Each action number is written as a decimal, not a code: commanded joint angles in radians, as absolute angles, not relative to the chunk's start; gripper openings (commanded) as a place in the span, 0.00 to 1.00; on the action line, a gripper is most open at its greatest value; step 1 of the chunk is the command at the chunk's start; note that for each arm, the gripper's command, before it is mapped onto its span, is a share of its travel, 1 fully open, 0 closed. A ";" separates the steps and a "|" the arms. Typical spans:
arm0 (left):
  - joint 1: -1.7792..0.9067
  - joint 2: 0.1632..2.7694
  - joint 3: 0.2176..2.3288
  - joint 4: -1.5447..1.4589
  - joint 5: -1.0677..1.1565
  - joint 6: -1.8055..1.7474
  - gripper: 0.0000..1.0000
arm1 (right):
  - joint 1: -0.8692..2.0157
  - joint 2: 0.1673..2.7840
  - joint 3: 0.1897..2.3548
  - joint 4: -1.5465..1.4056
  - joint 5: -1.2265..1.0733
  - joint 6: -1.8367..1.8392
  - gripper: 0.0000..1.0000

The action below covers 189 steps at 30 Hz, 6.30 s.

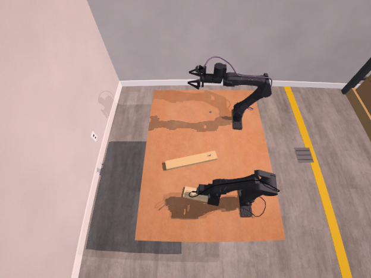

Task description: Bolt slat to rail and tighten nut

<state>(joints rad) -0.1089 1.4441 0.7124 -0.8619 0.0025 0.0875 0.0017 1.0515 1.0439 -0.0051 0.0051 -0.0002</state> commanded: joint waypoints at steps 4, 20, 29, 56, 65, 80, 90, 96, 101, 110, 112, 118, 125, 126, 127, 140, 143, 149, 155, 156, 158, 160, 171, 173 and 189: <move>-0.110 1.414 0.761 -0.914 0.002 0.089 0.72 | 0.000 1.045 1.052 0.005 0.000 0.000 1.00; -0.111 1.387 0.816 -0.995 0.001 0.090 0.72 | 0.000 1.045 1.052 0.005 0.000 0.000 1.00; -0.111 1.369 0.852 -1.047 0.001 0.091 0.72 | 0.000 1.045 1.052 0.005 0.000 0.000 1.00; -0.119 1.329 0.928 -1.141 -0.006 0.099 0.72 | 0.000 1.045 1.052 0.005 0.000 0.000 1.00; -0.112 1.339 0.918 -1.141 0.000 0.092 0.72 | 0.000 1.045 1.052 0.005 0.000 0.000 1.00; -0.234 1.407 1.004 -1.144 0.007 -0.082 0.72 | 0.000 1.045 1.052 0.005 0.000 0.000 1.00; -0.368 1.493 1.095 -1.150 0.006 -0.279 0.72 | 0.000 1.045 1.052 0.005 0.000 0.000 1.00; -0.463 1.550 1.157 -1.152 0.008 -0.417 0.72 | 0.000 1.045 1.052 0.005 0.000 0.000 1.00; -0.540 1.598 1.208 -1.155 0.007 -0.530 0.72 | 0.000 1.045 1.052 0.005 0.000 0.000 1.00; -0.644 1.663 1.278 -1.159 0.006 -0.684 0.72 | 0.000 1.045 1.052 0.005 0.000 0.000 1.00; -0.672 1.681 1.297 -1.160 0.006 -0.725 0.72 | 0.000 1.045 1.052 0.005 0.000 0.000 1.00; -0.757 1.734 1.353 -1.163 0.006 -0.849 0.72 | 0.000 1.045 1.052 0.005 0.000 0.000 1.00; -0.825 1.778 1.400 -1.167 0.004 -0.951 0.72 | 0.000 1.045 1.052 0.005 0.000 0.000 1.00; -0.839 1.786 1.409 -1.167 0.004 -0.970 0.72 | 0.000 1.045 1.052 0.005 0.000 0.000 1.00; -0.852 1.793 1.417 -1.167 0.005 -0.989 0.72 | 0.000 1.045 1.052 0.005 0.000 0.000 1.00; -0.995 1.886 1.516 -1.174 0.002 -1.200 0.72 | 0.000 1.045 1.052 0.005 0.000 0.000 1.00; -1.032 1.907 1.538 -1.174 0.003 -1.254 0.72 | 0.000 1.045 1.052 0.005 0.000 0.000 1.00; -1.048 1.926 1.557 -1.192 -0.008 -1.284 0.72 | 0.000 1.045 1.052 0.005 0.000 0.000 1.00; -1.045 1.924 1.557 -1.193 -0.008 -1.285 0.72 | 0.000 1.045 1.052 0.005 0.000 0.000 1.00; -1.045 1.924 1.557 -1.193 -0.008 -1.285 0.72 | 0.000 1.045 1.052 0.005 0.000 0.000 1.00; -1.045 1.924 1.558 -1.193 -0.008 -1.286 0.72 | 0.000 1.045 1.052 0.005 0.000 0.000 1.00; -1.045 1.924 1.558 -1.193 -0.008 -1.286 0.72 | 0.000 1.045 1.052 0.005 0.000 0.000 1.00; -1.046 1.927 1.539 -1.169 0.000 -1.286 0.72 | 0.000 1.045 1.052 0.005 0.000 0.000 1.00; -1.046 1.927 1.539 -1.169 0.000 -1.286 0.72 | 0.000 1.045 1.052 0.005 0.000 0.000 1.00; -1.046 1.946 1.489 -1.110 0.000 -1.285 0.72 | 0.000 1.045 1.052 0.005 0.000 0.000 1.00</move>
